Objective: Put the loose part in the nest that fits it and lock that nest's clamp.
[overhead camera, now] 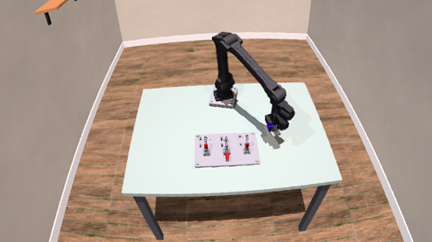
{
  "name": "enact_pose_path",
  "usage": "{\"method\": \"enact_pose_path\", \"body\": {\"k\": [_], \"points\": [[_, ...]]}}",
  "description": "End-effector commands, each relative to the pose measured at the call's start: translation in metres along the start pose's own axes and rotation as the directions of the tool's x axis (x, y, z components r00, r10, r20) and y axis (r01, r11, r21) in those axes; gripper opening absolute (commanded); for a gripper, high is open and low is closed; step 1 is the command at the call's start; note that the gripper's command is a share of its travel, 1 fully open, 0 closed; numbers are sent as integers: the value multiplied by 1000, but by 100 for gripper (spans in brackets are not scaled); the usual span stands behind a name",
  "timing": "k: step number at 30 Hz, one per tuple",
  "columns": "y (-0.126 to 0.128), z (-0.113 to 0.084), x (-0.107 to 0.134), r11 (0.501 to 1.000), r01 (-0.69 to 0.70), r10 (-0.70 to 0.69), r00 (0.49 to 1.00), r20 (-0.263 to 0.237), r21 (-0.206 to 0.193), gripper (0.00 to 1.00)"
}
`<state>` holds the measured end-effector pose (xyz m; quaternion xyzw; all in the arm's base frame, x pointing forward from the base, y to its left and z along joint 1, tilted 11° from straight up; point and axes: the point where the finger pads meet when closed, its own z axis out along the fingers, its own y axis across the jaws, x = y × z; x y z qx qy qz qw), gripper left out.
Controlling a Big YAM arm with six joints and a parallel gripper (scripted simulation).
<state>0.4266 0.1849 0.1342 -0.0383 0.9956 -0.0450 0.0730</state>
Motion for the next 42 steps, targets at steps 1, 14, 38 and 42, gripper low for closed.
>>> {"method": "enact_pose_path", "body": {"k": [1, 14, 38, 42], "points": [[12, -42, -24, 999, -3, 6, 996, 89, -33, 0], [12, -42, -24, 999, -38, 41, 995, 88, -36, 0], [12, -42, -24, 963, -264, 268, 960, 79, -57, 0], [13, -42, -25, 962, -265, 269, 959, 84, -61, 0]]}}
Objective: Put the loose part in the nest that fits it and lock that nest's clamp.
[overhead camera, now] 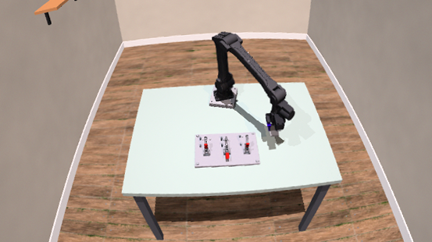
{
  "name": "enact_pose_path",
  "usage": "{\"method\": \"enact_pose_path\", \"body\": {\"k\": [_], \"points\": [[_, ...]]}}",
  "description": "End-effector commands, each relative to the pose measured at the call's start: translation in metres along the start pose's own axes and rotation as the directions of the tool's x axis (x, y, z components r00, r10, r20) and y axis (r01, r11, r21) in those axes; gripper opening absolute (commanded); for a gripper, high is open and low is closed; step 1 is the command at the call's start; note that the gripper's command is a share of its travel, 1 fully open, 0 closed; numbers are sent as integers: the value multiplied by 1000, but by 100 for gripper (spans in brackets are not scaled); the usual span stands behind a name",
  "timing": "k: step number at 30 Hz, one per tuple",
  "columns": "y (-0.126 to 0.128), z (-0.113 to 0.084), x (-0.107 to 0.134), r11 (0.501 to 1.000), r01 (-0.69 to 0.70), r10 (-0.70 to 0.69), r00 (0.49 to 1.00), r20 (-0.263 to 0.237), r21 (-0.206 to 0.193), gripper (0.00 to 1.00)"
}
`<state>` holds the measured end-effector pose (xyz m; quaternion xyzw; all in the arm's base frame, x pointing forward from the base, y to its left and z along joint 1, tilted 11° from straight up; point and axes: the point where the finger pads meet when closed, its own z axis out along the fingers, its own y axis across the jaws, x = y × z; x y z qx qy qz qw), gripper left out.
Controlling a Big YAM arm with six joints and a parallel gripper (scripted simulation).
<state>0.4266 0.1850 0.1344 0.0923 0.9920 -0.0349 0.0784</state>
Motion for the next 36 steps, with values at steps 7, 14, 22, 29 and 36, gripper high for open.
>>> {"method": "enact_pose_path", "body": {"k": [7, 14, 22, 29, 36], "points": [[19, -36, -18, 998, -5, 11, 996, 88, -64, 0], [10, -16, 2, 999, -2, 3, 999, 51, -35, 0], [10, -12, 9, 999, -2, 4, 999, 50, -35, 0], [10, -9, 13, 999, -2, 4, 999, 50, -35, 0], [10, -5, 19, 999, -2, 4, 999, 50, -35, 0]]}}
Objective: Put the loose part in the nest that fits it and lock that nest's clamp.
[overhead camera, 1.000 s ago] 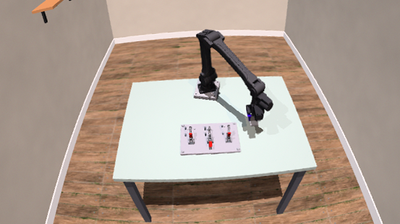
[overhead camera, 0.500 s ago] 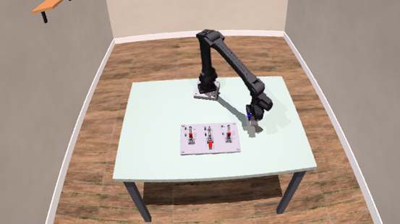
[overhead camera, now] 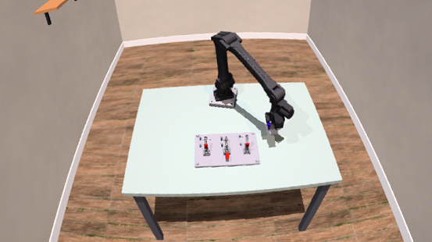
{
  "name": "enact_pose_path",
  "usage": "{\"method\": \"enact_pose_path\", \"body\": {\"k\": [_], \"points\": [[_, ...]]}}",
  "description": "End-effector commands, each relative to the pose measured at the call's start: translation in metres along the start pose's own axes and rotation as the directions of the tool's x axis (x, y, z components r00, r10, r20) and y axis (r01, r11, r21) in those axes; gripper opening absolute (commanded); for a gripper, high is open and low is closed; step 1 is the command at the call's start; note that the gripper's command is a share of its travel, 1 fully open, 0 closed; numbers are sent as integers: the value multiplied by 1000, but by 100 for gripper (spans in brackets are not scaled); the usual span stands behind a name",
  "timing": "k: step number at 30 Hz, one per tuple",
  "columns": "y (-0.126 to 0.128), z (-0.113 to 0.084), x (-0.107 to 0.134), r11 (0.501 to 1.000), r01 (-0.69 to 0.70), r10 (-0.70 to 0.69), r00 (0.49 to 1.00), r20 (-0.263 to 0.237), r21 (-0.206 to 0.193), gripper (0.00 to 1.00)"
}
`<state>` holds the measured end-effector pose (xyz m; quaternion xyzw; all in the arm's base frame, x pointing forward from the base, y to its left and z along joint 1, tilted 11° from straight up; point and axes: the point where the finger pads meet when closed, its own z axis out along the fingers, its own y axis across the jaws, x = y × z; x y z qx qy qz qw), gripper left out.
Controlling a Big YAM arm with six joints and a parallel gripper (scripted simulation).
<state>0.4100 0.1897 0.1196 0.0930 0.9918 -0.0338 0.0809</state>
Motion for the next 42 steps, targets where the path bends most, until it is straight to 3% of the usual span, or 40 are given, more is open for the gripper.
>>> {"method": "enact_pose_path", "body": {"k": [1, 42], "points": [[8, -16, 0, 999, 0, 2, 999, 45, -33, 0], [9, -16, 3, 999, 8, -7, 999, 46, -34, 0]]}}
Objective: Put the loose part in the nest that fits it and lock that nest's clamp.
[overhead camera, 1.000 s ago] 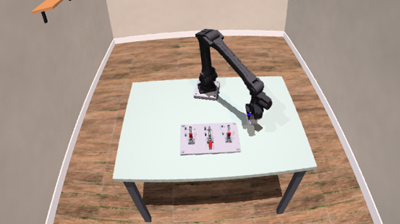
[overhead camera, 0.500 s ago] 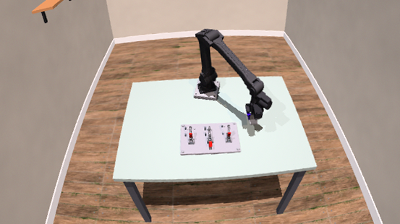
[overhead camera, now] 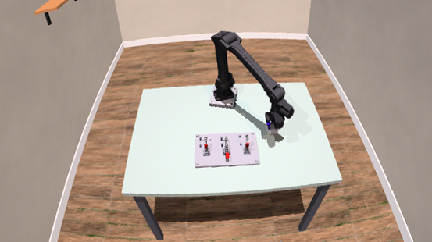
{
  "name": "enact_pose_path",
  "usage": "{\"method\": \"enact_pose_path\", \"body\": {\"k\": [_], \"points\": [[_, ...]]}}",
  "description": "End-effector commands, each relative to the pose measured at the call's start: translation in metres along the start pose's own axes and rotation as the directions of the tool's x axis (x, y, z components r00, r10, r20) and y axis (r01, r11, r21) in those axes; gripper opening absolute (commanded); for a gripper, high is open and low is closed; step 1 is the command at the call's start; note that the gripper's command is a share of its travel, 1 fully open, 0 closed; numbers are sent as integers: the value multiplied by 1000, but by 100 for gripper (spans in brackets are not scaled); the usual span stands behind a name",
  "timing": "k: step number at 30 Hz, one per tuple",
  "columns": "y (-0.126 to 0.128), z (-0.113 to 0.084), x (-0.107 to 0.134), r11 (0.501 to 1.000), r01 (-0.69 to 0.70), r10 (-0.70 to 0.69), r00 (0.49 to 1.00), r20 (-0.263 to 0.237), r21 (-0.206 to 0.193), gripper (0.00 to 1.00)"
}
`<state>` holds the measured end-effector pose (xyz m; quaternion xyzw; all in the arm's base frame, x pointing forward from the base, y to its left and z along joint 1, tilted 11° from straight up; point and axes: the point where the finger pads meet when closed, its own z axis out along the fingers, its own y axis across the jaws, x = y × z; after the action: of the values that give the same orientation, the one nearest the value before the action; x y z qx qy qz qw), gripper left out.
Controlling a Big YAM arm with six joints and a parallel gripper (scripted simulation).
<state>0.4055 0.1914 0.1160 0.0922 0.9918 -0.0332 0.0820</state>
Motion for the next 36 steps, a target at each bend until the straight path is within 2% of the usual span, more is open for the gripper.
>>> {"method": "enact_pose_path", "body": {"k": [1, 36], "points": [[8, -18, -2, 999, 8, -6, 999, 44, -32, 0], [7, -17, 0, 999, 7, -6, 999, 43, -32, 0]]}}
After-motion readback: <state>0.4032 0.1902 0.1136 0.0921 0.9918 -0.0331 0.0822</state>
